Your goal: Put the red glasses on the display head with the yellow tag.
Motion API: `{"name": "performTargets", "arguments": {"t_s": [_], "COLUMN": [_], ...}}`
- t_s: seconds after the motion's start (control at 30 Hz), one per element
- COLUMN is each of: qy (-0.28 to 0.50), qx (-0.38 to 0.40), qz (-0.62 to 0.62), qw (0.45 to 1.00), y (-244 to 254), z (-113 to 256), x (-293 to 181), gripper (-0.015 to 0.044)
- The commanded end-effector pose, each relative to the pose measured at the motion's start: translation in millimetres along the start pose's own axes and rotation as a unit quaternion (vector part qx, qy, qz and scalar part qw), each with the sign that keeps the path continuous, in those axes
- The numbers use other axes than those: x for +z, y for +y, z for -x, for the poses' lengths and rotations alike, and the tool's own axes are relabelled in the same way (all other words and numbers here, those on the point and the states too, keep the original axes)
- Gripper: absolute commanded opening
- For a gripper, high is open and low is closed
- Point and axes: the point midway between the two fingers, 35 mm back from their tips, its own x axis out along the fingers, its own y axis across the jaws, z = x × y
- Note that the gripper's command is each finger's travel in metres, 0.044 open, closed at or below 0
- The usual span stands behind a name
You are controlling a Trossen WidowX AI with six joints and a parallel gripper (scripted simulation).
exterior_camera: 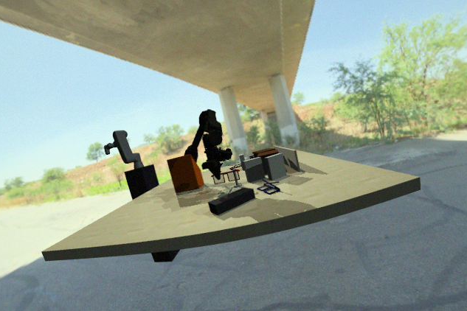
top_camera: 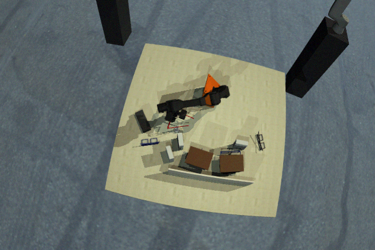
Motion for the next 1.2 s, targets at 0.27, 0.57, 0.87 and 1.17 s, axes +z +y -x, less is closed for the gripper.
{"name": "performTargets", "arguments": {"t_s": [0.27, 0.57, 0.87, 1.17], "qy": [0.005, 0.005, 0.005, 0.005], "qx": [-0.001, -0.001, -0.001, -0.001], "qz": [0.0, 0.0, 0.0, 0.0], "qw": [1.0, 1.0, 1.0, 1.0], "y": [-6, -9, -11, -11], "z": [-2, -2, -2, -2], "x": [-13, -21, -28, -30], "gripper": [0.0, 0.0, 0.0, 0.0]}}
